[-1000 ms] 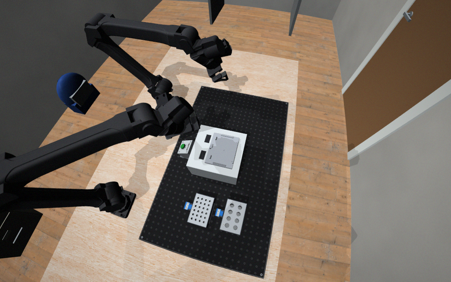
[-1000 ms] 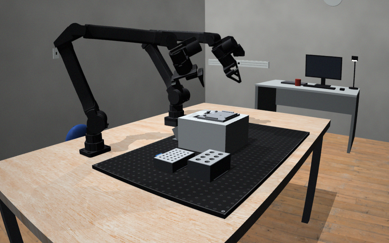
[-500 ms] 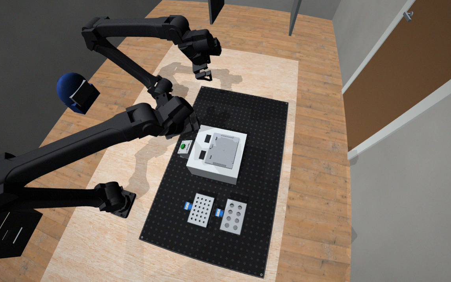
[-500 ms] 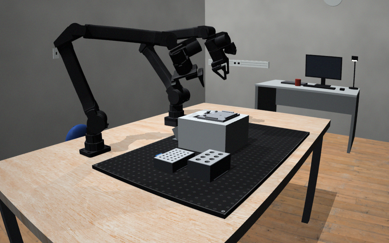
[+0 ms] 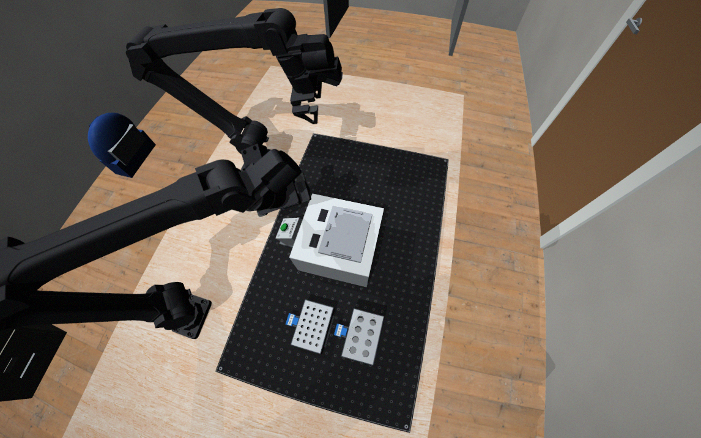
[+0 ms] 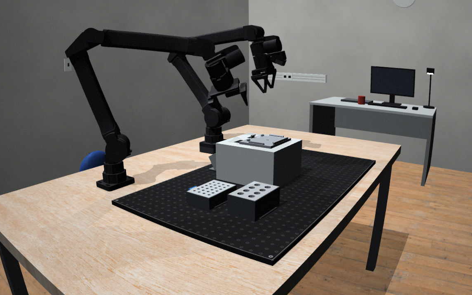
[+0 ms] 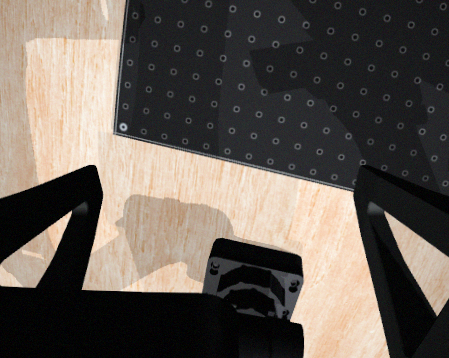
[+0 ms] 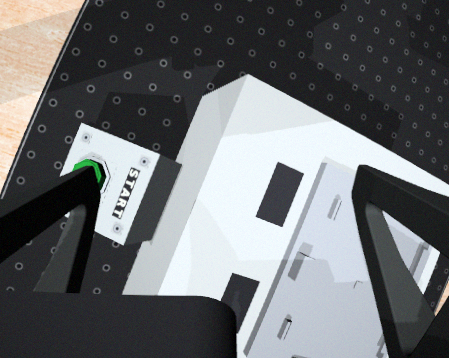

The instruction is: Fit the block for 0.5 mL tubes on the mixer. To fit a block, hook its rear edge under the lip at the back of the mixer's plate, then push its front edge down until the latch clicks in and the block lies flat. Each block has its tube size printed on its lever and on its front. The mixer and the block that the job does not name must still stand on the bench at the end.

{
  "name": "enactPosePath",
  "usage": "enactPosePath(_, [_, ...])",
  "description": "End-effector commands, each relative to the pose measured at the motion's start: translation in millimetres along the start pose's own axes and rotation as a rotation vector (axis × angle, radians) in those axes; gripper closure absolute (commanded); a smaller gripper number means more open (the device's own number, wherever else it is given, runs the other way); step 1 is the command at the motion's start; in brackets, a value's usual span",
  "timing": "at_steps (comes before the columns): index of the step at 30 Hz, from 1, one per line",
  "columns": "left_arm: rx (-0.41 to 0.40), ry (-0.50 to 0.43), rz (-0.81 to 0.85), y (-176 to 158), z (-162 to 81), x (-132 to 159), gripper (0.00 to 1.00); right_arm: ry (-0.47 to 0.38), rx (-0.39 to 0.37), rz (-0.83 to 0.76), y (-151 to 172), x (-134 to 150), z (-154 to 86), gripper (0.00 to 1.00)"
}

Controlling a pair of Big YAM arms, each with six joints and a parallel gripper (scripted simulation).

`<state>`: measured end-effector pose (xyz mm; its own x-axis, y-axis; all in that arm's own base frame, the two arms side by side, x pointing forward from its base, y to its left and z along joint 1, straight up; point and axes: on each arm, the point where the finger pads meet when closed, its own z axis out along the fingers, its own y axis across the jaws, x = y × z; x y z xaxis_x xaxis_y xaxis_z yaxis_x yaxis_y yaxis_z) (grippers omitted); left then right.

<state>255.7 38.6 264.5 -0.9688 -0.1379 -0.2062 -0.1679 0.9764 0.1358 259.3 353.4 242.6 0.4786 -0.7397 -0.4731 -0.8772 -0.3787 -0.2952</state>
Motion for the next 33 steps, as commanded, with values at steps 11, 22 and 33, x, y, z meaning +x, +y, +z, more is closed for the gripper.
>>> enactPosePath(11, [0.105, 0.096, 0.150, 4, -24, -14, 0.00, 0.025, 0.027, 0.077, -11, 13, -20, 0.00])
enactPosePath(22, [0.153, 0.151, 0.206, 2, -26, -13, 0.00, 0.103, 0.067, 0.323, -30, 62, -54, 0.00])
enactPosePath(33, [0.144, 0.169, 0.185, -2, -11, -10, 0.00, 0.164, 0.090, 0.496, -37, 102, -78, 0.00])
